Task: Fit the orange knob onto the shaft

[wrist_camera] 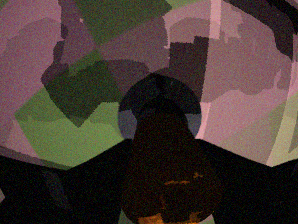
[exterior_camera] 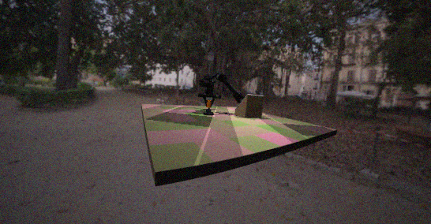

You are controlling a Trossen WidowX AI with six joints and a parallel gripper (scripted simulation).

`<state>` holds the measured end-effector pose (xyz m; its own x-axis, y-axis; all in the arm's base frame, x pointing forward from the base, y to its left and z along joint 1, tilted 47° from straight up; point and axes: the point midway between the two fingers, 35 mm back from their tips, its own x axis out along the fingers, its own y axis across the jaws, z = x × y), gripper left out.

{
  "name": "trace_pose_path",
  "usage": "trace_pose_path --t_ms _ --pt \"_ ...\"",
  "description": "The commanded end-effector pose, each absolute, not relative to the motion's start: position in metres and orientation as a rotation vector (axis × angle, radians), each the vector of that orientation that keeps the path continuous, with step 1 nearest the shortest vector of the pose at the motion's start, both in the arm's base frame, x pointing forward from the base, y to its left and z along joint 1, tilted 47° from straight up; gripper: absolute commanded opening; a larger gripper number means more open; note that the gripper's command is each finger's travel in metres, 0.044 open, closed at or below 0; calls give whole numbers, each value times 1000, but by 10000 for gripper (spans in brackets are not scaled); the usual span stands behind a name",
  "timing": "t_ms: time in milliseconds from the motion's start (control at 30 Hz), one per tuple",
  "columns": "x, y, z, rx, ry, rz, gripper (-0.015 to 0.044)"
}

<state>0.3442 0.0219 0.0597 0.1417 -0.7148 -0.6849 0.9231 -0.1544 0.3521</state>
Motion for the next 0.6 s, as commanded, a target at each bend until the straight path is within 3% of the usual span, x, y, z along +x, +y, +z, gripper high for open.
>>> trace_pose_path --t_ms 0,567 --pt "348 21 60 950 277 -1464 0" --pt "345 24 61 950 277 -1464 0"
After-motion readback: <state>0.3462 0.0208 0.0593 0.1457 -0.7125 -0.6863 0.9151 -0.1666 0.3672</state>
